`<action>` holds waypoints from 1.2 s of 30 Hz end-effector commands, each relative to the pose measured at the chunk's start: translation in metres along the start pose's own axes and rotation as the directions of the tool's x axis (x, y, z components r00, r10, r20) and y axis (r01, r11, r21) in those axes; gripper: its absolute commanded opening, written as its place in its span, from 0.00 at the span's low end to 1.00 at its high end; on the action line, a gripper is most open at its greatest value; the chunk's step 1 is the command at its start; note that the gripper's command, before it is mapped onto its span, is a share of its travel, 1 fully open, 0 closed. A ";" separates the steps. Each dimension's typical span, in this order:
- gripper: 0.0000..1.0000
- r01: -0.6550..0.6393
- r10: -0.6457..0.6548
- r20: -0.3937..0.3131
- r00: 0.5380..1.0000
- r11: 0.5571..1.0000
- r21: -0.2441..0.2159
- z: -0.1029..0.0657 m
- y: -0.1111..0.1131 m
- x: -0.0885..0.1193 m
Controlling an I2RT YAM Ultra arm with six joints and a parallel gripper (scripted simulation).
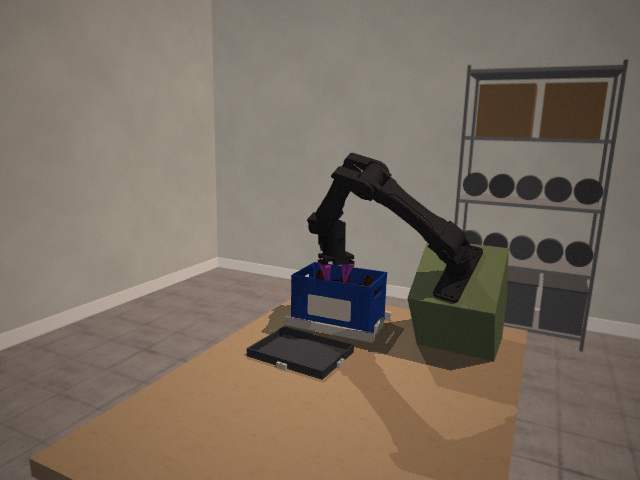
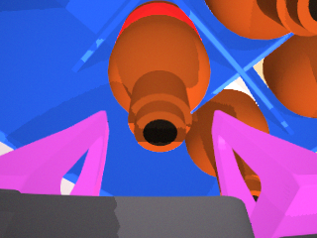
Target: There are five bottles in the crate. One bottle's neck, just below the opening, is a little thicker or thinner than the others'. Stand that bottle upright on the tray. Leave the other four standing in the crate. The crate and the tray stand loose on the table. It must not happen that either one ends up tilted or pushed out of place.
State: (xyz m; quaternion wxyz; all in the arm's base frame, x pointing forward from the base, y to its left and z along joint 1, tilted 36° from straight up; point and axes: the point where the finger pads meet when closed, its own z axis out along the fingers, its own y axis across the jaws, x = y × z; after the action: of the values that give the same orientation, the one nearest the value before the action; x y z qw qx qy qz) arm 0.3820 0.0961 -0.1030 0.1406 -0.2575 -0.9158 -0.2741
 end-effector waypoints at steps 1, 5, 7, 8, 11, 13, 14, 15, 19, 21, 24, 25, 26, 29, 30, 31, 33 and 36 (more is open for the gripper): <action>0.61 0.014 -0.012 0.055 0.998 0.999 -0.031 -0.012 0.011 -0.015; 0.61 -0.007 0.007 0.021 1.000 1.000 -0.013 0.003 0.000 -0.008; 0.61 0.000 0.001 0.028 1.000 1.000 -0.017 0.001 0.003 -0.006; 0.61 0.000 0.001 0.032 0.999 1.000 -0.019 -0.001 0.004 -0.006; 0.61 -0.006 0.007 0.034 0.999 1.000 -0.021 0.000 0.002 -0.010; 0.61 -0.010 0.010 0.026 1.000 1.000 -0.016 0.004 0.000 -0.008; 0.61 -0.011 0.012 0.023 1.000 1.000 -0.014 0.006 -0.001 -0.007; 0.61 -0.010 0.010 0.023 1.000 1.000 -0.014 0.005 -0.001 -0.007; 0.61 0.000 0.001 0.034 0.999 1.000 -0.020 0.001 0.004 -0.007; 0.61 -0.001 0.001 0.033 0.999 1.000 -0.019 0.001 0.004 -0.007; 0.61 -0.001 0.001 0.033 0.999 1.000 -0.019 0.001 0.004 -0.006; 0.61 -0.001 0.002 0.032 0.999 1.000 -0.019 0.001 0.003 -0.006; 0.61 -0.002 0.003 0.031 1.000 1.000 -0.018 0.001 0.003 -0.006; 0.61 -0.002 0.003 0.031 1.000 1.000 -0.018 0.001 0.003 -0.006; 0.61 -0.002 0.003 0.031 1.000 1.000 -0.018 0.001 0.003 -0.006; 0.61 -0.002 0.003 0.031 1.000 1.000 -0.018 0.001 0.003 -0.006; 0.61 -0.002 0.002 0.031 1.000 1.000 -0.018 0.001 0.003 -0.006; 0.61 -0.002 0.002 0.031 1.000 1.000 -0.018 0.001 0.003 -0.006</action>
State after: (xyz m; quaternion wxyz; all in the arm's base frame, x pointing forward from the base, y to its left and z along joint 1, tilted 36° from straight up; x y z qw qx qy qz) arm 0.3861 0.1003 -0.1093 0.1330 -0.2585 -0.9161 -0.2762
